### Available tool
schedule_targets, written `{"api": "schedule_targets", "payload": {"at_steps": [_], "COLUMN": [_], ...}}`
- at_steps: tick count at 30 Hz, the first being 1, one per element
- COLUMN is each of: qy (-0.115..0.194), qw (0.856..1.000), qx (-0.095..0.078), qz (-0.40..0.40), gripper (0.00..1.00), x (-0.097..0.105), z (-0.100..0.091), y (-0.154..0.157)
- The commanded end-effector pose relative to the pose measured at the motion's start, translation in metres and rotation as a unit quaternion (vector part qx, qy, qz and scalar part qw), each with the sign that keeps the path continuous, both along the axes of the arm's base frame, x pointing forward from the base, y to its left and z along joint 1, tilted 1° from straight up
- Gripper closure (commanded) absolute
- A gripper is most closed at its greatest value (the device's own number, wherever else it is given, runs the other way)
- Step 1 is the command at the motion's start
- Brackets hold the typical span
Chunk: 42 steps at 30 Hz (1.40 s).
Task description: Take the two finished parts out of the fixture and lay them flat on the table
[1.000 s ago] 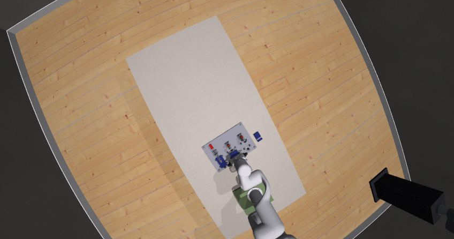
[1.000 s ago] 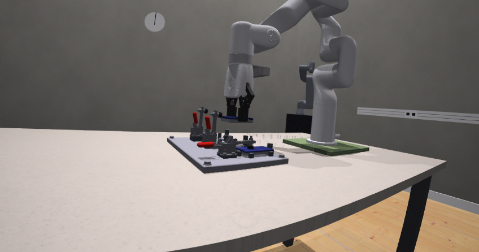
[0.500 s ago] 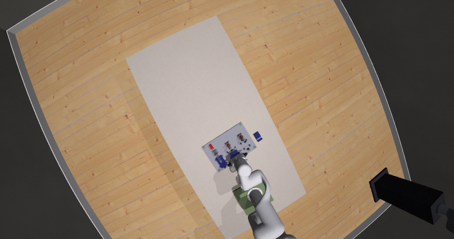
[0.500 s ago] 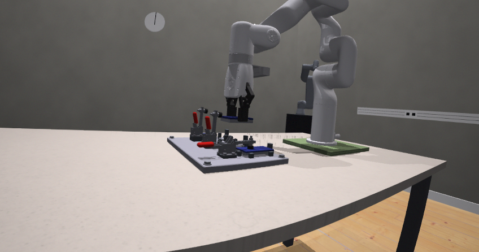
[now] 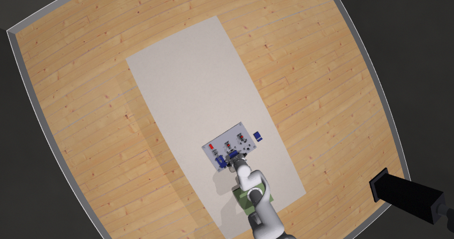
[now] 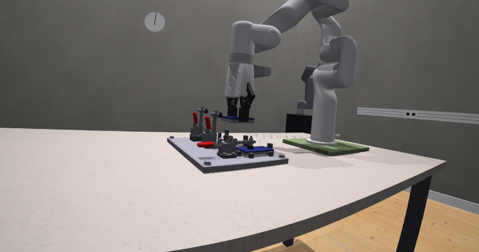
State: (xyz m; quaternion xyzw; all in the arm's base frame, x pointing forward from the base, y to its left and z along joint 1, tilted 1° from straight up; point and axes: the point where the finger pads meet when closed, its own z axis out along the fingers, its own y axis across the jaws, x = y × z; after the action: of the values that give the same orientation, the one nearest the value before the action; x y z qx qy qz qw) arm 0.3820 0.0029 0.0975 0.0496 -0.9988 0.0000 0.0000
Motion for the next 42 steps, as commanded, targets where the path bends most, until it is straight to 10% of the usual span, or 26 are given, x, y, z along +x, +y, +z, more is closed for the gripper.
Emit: {"api": "schedule_targets", "payload": {"at_steps": [1, 42], "qy": [-0.002, -0.003], "qw": [1.000, 1.000], "qx": [0.000, 0.001], "qz": [0.000, 0.000], "gripper": [1.00, 1.00], "x": [0.001, -0.013], "z": [0.001, 0.003], "y": [0.005, 0.144]}}
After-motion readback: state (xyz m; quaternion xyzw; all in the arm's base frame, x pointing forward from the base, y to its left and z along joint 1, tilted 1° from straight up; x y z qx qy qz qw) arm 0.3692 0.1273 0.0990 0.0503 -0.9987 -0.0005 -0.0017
